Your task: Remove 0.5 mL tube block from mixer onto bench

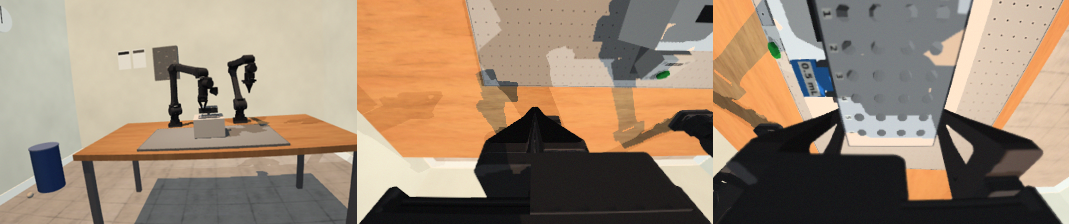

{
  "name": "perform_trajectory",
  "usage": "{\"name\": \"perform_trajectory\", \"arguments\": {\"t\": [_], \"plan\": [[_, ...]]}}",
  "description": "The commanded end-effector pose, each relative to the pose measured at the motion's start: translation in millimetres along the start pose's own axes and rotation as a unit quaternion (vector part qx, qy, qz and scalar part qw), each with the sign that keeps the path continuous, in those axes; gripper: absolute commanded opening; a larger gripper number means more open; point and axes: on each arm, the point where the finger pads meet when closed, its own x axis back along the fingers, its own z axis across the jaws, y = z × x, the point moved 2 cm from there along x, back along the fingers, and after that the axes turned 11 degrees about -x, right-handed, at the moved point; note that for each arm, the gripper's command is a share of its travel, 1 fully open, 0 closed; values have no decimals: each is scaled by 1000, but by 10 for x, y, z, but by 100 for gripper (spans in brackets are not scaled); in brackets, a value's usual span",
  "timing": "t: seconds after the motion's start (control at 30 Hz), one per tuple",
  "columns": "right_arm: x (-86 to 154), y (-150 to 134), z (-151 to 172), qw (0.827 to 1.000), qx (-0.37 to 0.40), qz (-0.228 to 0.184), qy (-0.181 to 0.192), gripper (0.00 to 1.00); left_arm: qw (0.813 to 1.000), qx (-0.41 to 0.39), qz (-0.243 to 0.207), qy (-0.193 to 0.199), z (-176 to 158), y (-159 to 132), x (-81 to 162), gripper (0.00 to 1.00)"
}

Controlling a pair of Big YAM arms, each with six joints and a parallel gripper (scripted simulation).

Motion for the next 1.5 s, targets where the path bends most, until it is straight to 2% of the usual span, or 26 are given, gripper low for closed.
{"name": "perform_trajectory", "arguments": {"t": [0.0,0.43,0.73,1.1,1.3,1.47], "plan": [[646,108,-207,997,-10,-59,-58,0,1000,12,-2,0,43,10,7,0],[570,192,-169,997,-2,-55,-57,0,1000,12,-2,0,43,12,13,0],[610,162,-85,995,-6,-59,-74,0,1000,12,-3,1,43,13,16,0],[487,-441,-110,997,-15,-38,-58,0,1000,13,-3,1,43,14,22,0],[402,-510,-100,998,-9,-40,-55,0,1000,13,-3,1,43,15,25,0],[537,-532,-76,996,2,-52,-73,0,1000,13,-4,1,43,15,27,0]]}}
